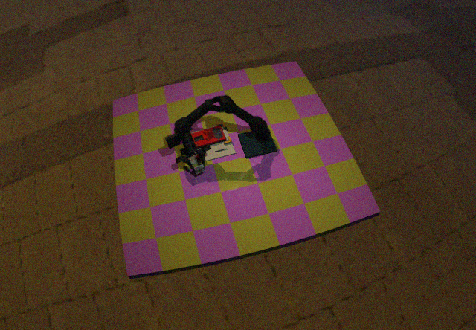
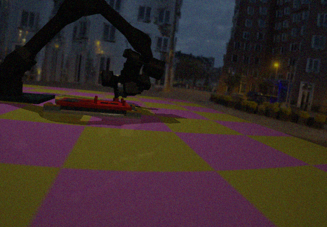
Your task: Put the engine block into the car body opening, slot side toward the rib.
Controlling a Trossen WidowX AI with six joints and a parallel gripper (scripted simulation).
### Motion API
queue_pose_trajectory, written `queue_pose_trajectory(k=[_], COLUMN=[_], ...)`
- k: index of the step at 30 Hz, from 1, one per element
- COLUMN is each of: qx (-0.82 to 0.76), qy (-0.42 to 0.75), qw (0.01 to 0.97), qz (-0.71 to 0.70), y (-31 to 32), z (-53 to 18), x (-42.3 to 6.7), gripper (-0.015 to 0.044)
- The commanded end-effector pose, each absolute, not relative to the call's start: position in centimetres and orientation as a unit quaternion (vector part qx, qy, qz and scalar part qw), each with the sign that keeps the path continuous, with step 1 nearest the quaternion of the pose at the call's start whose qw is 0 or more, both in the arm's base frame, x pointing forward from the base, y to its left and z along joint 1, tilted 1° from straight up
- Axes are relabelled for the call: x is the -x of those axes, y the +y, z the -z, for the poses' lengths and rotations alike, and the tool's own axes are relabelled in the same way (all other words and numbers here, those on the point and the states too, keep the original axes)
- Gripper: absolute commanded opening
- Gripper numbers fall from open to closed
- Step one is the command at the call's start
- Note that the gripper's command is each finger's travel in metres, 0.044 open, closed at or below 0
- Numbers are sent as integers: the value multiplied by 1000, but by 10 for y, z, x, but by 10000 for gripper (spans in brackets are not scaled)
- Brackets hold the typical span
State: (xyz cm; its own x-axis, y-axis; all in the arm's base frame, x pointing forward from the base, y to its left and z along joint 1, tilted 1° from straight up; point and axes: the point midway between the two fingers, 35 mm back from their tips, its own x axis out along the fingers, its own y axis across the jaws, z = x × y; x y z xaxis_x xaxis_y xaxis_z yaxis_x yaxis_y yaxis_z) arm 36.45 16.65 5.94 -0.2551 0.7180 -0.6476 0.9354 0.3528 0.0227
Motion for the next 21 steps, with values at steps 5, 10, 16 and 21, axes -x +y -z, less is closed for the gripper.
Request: queue_pose_trajectory(k=[5, 10, 16, 21], qx=[-537, -537, -537, -539], qy=[772, 772, 772, 770], qw=[286, 286, 286, 286], qz=[187, 187, 187, 185], y=[167, 167, 167, 168], z=[-44, -36, -28, -35], x=[-363, -363, -363, -365], gripper=[0, 0, 0, 79])
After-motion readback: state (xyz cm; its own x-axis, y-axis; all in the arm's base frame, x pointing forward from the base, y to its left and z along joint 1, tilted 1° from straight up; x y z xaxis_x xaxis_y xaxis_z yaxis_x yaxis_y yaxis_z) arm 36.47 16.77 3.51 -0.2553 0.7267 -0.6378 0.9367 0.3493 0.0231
